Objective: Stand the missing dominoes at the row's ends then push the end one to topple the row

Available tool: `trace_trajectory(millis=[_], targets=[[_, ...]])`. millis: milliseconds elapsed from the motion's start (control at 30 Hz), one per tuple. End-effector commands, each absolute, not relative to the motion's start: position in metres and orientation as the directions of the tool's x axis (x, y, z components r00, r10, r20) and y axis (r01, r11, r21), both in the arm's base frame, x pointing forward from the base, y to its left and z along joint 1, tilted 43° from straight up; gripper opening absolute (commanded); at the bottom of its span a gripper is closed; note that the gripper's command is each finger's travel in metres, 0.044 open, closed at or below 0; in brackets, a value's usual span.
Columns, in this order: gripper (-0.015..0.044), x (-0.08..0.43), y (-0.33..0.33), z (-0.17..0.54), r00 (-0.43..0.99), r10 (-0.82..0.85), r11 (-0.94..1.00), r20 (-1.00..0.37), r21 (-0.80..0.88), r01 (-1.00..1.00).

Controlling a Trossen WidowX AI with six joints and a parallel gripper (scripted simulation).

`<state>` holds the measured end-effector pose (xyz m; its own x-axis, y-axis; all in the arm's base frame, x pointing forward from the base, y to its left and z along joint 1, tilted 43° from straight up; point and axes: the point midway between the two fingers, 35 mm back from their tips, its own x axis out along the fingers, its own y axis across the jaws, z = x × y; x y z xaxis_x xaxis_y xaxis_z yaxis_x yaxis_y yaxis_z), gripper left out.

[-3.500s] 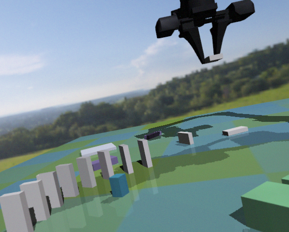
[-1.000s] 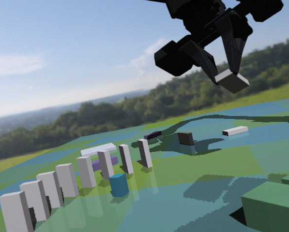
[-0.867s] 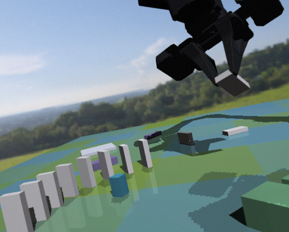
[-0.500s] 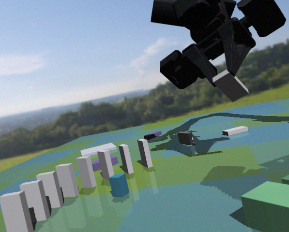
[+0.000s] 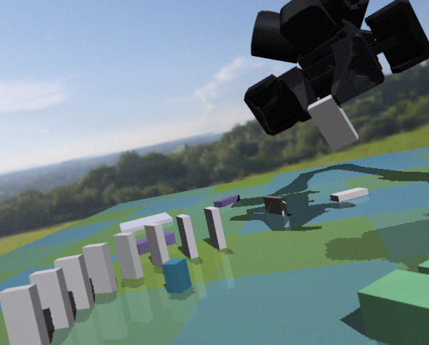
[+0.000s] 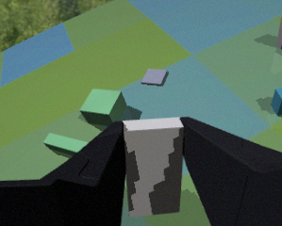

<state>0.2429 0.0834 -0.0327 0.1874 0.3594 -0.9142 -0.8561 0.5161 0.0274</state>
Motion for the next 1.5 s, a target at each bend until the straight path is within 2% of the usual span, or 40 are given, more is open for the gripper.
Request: trace_trajectory(millis=[0, 533, 1467], targets=[[0.0107, 0.241, 0.081, -0.029, 0.245, 0.410, 0.499, -0.879, -0.009, -0.867], [0.0107, 0.231, 0.074, -0.009, 0.450, 0.547, 0.436, -0.706, -0.218, -0.873], [0.0107, 0.233, 0.061, -0.023, 0.446, 0.541, 0.431, -0.713, -0.220, -0.875]])
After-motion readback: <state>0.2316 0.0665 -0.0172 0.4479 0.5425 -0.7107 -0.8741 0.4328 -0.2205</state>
